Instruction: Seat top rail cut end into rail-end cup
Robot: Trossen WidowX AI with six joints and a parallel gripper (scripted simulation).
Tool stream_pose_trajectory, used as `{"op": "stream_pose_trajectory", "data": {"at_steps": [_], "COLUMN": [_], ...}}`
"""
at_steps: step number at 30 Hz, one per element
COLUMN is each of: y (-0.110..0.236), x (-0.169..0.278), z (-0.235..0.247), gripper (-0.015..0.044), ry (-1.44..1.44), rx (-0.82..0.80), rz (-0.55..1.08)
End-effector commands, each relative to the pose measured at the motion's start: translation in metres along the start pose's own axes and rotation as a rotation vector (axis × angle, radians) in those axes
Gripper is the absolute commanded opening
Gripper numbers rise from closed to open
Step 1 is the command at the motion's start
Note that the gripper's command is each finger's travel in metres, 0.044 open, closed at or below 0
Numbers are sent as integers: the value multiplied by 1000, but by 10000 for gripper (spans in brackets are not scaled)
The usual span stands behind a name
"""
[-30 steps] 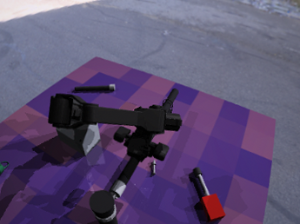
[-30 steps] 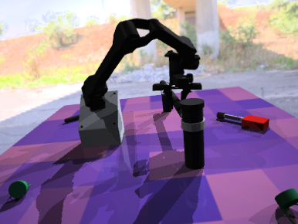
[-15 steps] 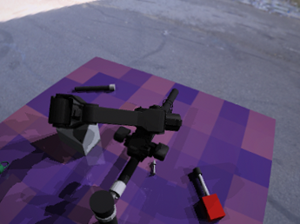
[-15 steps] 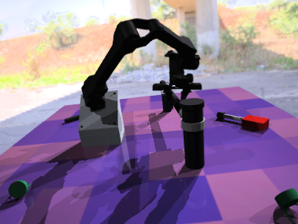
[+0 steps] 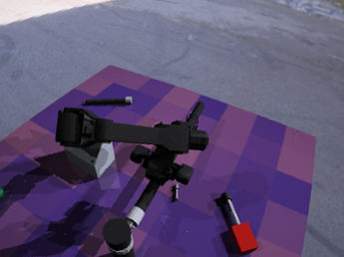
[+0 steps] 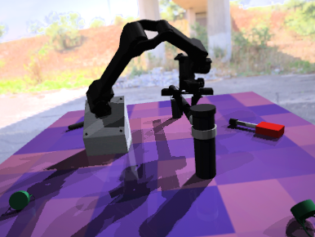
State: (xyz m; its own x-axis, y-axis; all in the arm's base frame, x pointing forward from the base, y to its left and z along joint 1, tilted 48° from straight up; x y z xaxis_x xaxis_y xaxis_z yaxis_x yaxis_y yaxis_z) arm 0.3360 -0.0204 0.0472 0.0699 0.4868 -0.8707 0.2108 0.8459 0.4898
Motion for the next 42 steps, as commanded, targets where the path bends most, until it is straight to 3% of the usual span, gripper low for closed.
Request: {"op": "stream_pose_trajectory", "data": {"at_steps": [1, 42], "y": [0, 6], "x": [0, -14], "z": [0, 6], "gripper": [0, 0], "ry": [-2, -2], "rx": [-2, -2], "rz": [0, 0]}}
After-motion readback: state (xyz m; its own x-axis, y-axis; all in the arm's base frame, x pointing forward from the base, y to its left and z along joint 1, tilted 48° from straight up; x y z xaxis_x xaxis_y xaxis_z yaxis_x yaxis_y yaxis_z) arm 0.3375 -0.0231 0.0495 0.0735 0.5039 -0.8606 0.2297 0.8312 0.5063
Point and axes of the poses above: the point midway between the two fingers, 35 mm back from their tips, its own y axis back along the fingers, its own z axis across the jaws, x = y × z, the point moved 7 cm from there along y, back along the fingers, and after that the axes turned 7 degrees about -y, right-handed, at the moved point
